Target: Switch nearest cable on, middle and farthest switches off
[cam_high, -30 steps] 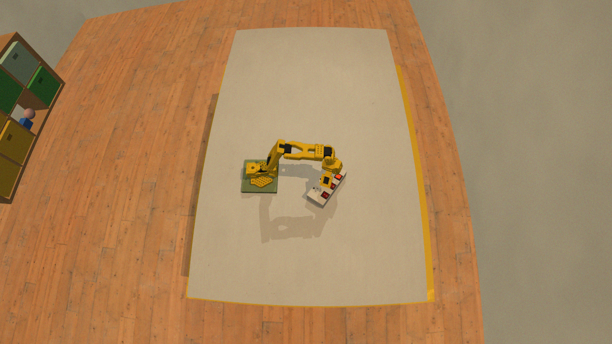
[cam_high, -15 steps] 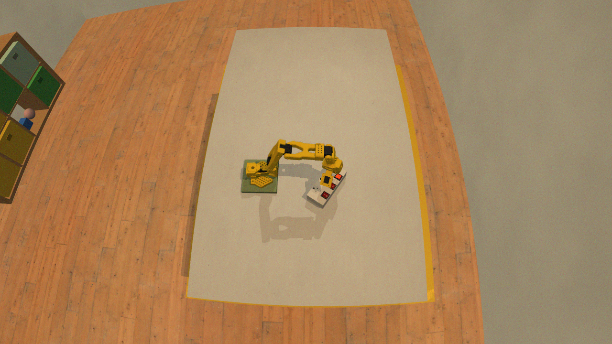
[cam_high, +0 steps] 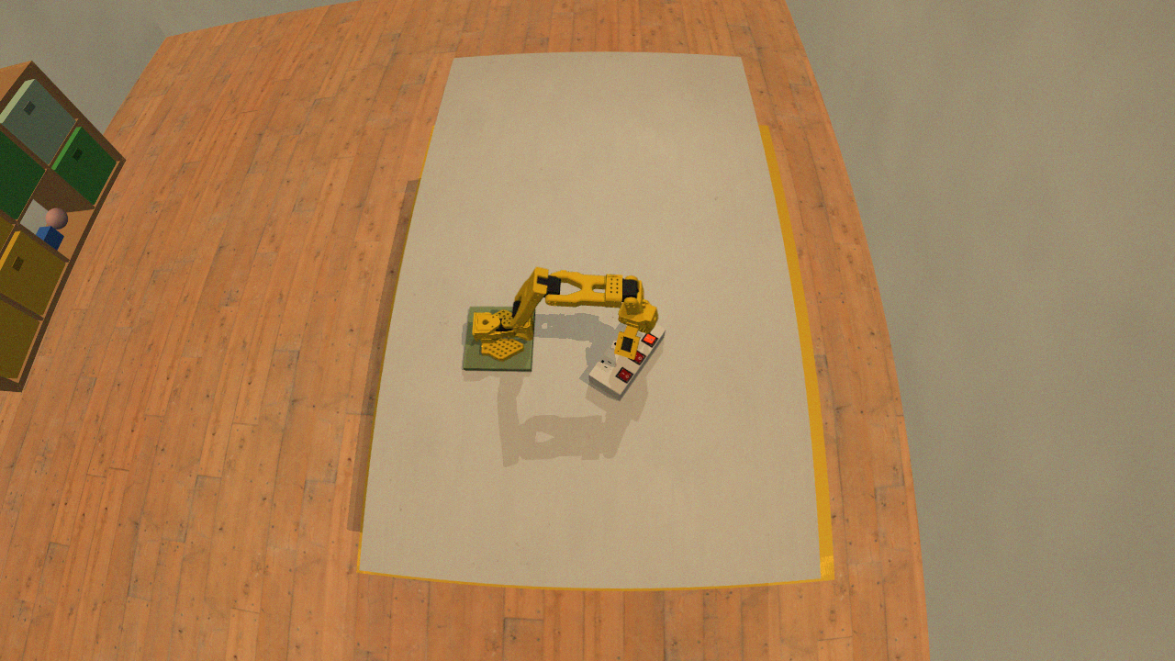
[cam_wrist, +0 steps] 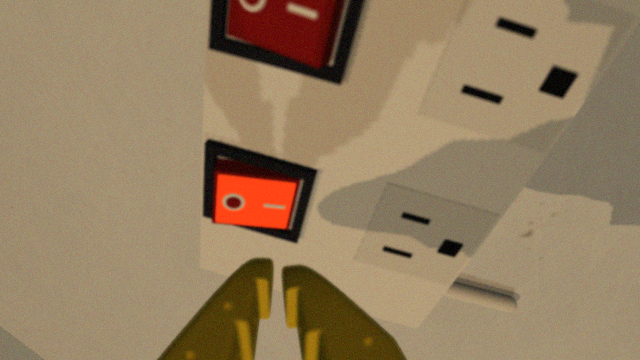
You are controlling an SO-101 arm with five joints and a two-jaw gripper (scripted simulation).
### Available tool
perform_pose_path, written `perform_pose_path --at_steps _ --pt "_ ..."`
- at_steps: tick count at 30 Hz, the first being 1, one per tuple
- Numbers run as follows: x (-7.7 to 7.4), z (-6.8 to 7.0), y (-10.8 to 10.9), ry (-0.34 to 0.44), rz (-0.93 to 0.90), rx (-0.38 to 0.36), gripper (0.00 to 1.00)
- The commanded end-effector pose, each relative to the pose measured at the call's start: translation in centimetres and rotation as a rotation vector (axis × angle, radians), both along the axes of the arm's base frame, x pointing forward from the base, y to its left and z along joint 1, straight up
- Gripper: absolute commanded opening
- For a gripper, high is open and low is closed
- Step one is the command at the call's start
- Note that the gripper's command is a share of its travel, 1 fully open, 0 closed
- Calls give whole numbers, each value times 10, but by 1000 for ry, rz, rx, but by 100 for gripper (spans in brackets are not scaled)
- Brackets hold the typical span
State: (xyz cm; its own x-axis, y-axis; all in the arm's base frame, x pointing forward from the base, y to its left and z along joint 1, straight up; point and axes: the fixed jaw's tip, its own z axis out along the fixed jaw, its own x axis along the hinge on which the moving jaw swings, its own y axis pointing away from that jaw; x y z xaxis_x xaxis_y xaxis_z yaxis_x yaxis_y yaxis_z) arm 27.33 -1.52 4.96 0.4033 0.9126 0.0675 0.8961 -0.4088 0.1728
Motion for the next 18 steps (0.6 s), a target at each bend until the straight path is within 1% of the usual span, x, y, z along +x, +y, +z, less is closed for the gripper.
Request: perform_pose_path --at_steps 1,3,5,9,11,15,18 --pt "-6 2 15 26 62 0 0" --pt "-13 6 28 38 114 -1 0" --pt "-22 11 45 55 180 -3 0" --pt "-49 22 79 94 341 -12 0" --pt "-49 22 79 94 341 -12 0" --pt "-82 31 105 133 501 -27 0" --pt "-102 36 116 155 595 -39 0"
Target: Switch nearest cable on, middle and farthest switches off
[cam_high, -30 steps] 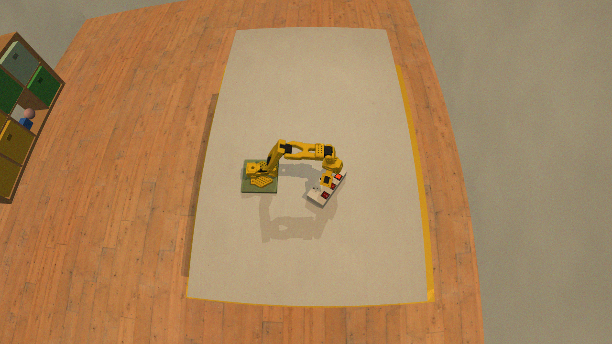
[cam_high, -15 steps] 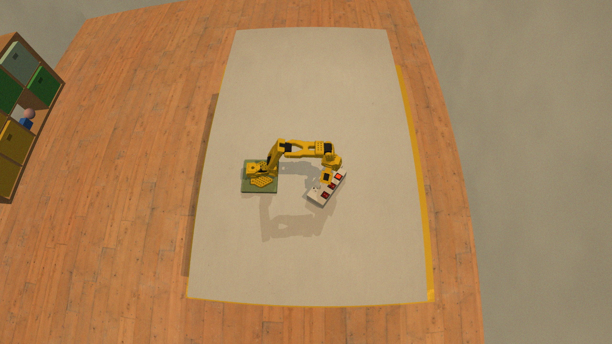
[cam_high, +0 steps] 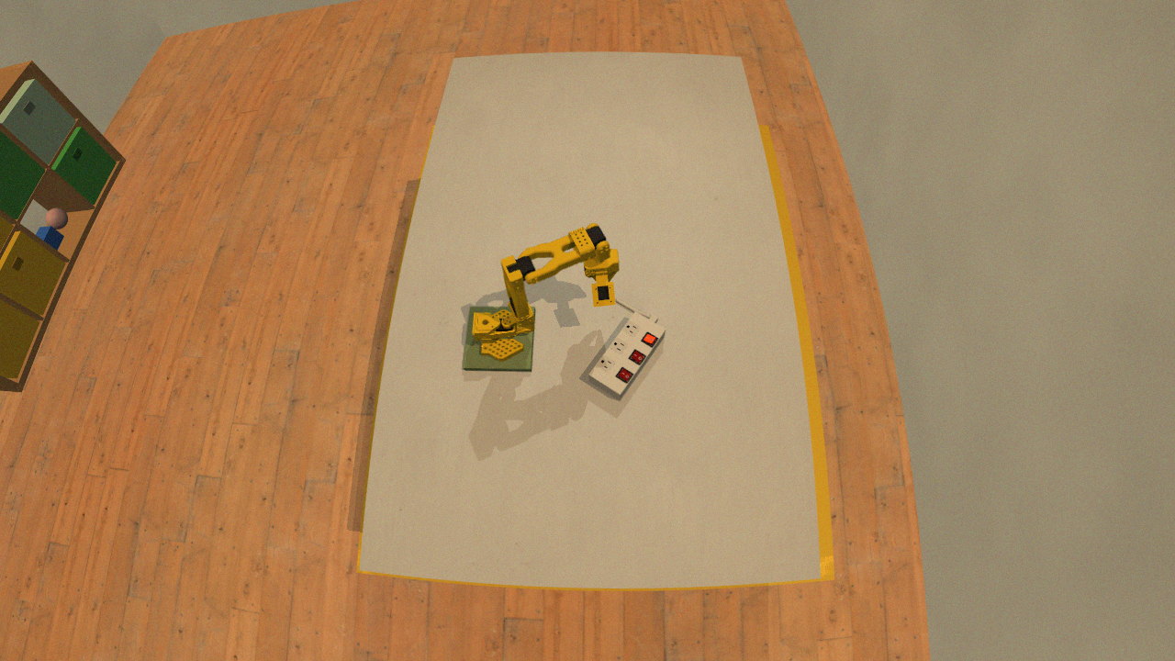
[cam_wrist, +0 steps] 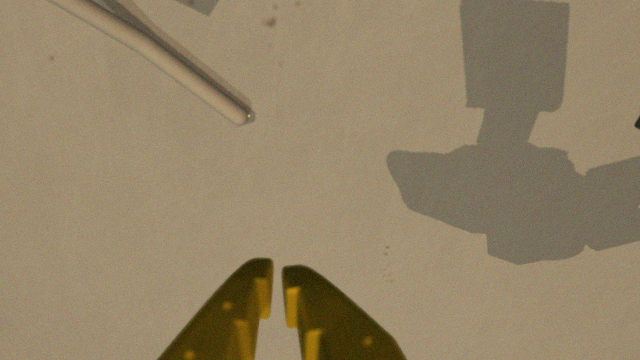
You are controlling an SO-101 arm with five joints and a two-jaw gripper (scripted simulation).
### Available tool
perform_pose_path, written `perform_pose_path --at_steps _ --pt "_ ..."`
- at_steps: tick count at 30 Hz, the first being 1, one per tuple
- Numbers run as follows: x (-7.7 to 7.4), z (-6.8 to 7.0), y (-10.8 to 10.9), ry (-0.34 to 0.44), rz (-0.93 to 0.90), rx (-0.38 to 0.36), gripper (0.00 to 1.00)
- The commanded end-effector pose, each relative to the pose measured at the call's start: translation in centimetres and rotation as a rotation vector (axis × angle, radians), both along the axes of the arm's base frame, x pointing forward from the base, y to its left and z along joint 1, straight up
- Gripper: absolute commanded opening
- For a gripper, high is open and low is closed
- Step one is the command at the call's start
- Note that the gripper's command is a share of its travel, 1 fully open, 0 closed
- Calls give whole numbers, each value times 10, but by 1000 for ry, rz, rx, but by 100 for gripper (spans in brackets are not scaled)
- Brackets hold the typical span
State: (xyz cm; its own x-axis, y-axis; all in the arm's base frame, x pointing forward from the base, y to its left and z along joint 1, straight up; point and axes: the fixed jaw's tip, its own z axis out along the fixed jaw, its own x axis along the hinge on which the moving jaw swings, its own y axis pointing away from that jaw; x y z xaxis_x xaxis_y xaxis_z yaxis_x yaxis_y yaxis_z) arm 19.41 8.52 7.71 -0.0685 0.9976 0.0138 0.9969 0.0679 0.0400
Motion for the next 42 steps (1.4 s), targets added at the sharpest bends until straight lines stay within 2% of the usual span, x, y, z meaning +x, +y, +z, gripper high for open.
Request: perform_pose_path --at_steps 1,4,7,42 --pt "-28 9 17 18 130 -8 0" --pt "-38 11 21 27 175 -14 0" --pt "-41 12 22 30 188 -16 0" --pt "-41 12 22 30 188 -16 0"
